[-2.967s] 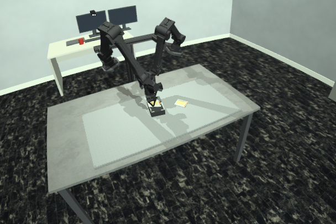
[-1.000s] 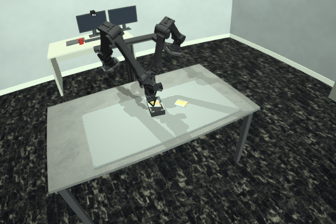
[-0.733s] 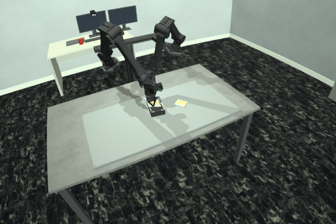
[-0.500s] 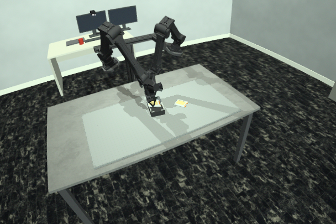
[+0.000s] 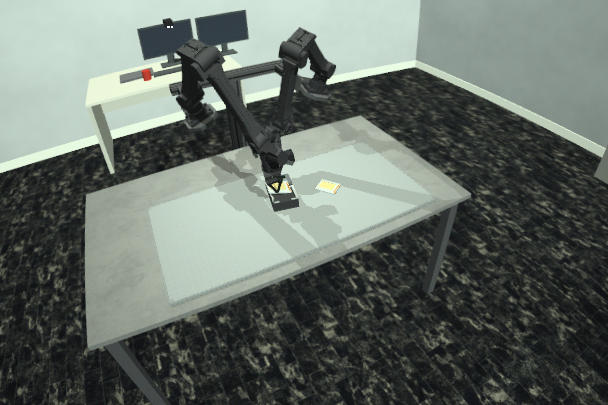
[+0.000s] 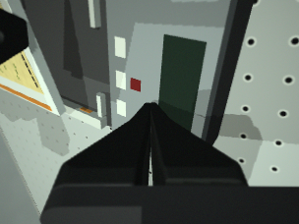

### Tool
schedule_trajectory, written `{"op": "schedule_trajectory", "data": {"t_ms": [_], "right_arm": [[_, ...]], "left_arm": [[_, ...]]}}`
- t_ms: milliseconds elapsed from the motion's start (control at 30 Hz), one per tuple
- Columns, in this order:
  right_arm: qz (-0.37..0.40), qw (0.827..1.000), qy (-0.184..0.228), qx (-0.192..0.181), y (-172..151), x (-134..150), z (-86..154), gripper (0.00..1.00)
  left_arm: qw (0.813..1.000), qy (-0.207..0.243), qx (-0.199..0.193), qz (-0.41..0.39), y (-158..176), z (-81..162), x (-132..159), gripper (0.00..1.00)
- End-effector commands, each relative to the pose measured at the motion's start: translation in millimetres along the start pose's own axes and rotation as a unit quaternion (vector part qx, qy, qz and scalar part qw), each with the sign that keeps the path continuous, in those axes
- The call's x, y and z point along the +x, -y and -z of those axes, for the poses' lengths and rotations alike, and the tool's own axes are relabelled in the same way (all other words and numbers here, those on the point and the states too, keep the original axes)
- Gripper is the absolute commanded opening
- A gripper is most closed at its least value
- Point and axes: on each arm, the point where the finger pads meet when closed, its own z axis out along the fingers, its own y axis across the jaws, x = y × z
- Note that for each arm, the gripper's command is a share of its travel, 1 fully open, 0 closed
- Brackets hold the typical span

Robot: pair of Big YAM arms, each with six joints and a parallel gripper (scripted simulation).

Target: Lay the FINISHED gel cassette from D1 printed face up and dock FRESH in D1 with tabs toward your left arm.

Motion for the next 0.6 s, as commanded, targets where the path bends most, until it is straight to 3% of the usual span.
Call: {"op": "schedule_trajectory", "data": {"t_ms": [0,567], "right_arm": [[0.000,1.000,0.002,0.003,2.3,-2.1,2.2,0.00],[0.000,1.000,0.002,0.003,2.3,-2.1,2.2,0.00]], "left_arm": [[1.000,0.001,0.000,0.001,-2.2,4.0,-1.8,0.00],[1.000,0.000,0.000,0.000,-1.4,8.0,-1.6,0.00]]}}
